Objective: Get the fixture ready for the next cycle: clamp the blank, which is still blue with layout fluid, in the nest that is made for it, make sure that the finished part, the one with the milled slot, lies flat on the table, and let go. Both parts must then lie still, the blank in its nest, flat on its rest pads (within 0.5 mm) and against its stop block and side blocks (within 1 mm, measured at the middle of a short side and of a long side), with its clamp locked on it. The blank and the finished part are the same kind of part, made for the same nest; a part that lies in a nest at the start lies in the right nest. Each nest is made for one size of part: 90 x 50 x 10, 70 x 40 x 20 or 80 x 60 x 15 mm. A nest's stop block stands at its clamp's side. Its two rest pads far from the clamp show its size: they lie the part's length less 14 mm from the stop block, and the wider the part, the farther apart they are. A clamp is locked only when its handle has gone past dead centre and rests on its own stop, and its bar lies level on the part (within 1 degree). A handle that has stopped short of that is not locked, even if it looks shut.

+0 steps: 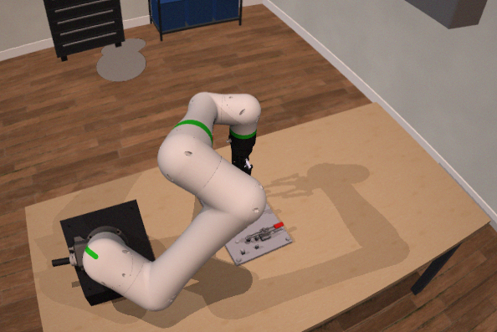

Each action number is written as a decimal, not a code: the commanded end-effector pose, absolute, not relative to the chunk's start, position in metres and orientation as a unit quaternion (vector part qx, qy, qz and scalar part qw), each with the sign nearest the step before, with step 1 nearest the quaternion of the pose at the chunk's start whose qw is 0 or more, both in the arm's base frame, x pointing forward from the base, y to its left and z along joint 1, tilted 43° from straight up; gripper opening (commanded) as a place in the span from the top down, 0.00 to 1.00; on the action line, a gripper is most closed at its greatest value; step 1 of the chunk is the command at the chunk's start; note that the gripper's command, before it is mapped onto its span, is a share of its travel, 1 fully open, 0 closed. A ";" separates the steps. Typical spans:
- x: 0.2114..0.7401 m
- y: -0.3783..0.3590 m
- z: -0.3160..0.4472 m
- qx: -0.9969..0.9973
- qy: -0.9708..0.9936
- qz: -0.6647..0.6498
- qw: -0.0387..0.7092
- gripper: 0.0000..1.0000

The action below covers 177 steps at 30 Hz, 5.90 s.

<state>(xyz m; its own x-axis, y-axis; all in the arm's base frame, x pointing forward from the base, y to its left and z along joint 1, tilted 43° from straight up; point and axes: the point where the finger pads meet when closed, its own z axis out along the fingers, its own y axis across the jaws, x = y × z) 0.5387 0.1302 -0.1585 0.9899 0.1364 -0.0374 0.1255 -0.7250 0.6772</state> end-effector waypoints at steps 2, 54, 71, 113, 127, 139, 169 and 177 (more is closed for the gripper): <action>0.539 0.130 -0.159 0.929 0.071 0.008 0.364 0.72; 0.539 0.130 -0.159 0.929 0.071 0.008 0.364 1.00; 0.541 0.130 -0.159 0.929 0.071 0.008 0.364 1.00; 0.561 0.131 -0.162 0.929 0.071 0.008 0.364 1.00; 0.571 0.129 -0.166 0.929 0.071 0.008 0.364 1.00; 0.579 0.126 -0.171 0.929 0.071 0.008 0.364 1.00; 0.589 0.116 -0.183 0.929 0.071 0.008 0.364 1.00; 0.590 0.116 -0.184 0.929 0.071 0.008 0.364 1.00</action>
<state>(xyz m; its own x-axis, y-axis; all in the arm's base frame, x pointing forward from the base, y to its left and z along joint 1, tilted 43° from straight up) 0.5904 0.1163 -0.1830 0.9898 0.1376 -0.0358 0.1253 -0.7253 0.6770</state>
